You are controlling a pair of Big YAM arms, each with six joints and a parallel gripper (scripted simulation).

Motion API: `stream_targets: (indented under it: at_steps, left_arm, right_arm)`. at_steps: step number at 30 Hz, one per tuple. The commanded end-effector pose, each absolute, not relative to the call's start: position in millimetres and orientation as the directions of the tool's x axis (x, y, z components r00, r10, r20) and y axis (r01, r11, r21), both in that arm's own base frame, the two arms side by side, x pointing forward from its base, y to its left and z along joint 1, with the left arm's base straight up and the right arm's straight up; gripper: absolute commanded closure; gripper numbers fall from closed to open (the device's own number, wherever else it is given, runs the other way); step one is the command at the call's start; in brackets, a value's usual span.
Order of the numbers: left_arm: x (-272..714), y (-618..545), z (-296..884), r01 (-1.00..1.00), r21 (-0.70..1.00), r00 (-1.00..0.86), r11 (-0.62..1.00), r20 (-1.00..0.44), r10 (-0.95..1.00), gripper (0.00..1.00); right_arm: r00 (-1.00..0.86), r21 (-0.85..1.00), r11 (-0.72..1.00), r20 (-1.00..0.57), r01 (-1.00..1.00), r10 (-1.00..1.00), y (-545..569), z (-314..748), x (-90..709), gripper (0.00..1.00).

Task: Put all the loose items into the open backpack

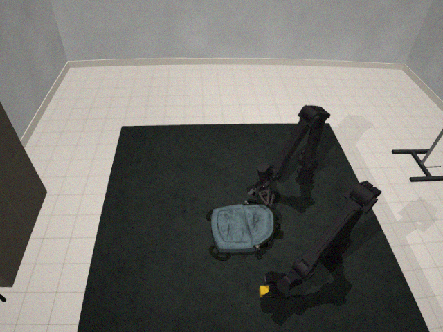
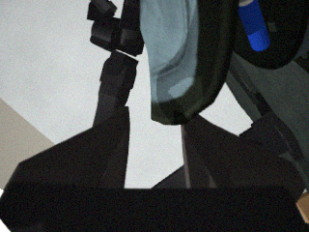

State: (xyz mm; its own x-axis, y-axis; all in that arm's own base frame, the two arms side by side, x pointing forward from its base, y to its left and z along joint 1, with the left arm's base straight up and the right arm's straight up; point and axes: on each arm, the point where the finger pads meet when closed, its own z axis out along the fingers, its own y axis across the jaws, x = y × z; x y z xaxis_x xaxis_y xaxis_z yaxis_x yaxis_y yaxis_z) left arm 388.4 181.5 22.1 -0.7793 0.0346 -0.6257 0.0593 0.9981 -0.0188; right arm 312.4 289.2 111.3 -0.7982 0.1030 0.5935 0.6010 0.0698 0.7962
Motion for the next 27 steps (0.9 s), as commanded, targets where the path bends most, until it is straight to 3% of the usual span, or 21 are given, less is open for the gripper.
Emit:
stream_targets:
  at_steps: [1,20,27]
  left_arm:
    - [411.2,205.9,80.7,0.056,0.048,-0.718,0.997,-0.692,0.074,0.66]
    - [408.8,201.4,172.4,0.061,0.054,-0.713,0.997,-0.697,0.081,0.66]
    - [389.9,173.3,142.9,0.063,0.005,-0.749,0.998,-0.661,0.051,0.66]
  right_arm:
    - [-0.833,0.833,0.049,0.546,0.551,0.089,297.7,130.4,334.3,0.68]
    - [-0.833,0.833,0.049,0.546,0.551,0.089,297.7,130.4,334.4,0.68]
    - [-0.833,0.833,0.049,0.546,0.551,0.089,297.7,130.4,334.4,0.68]
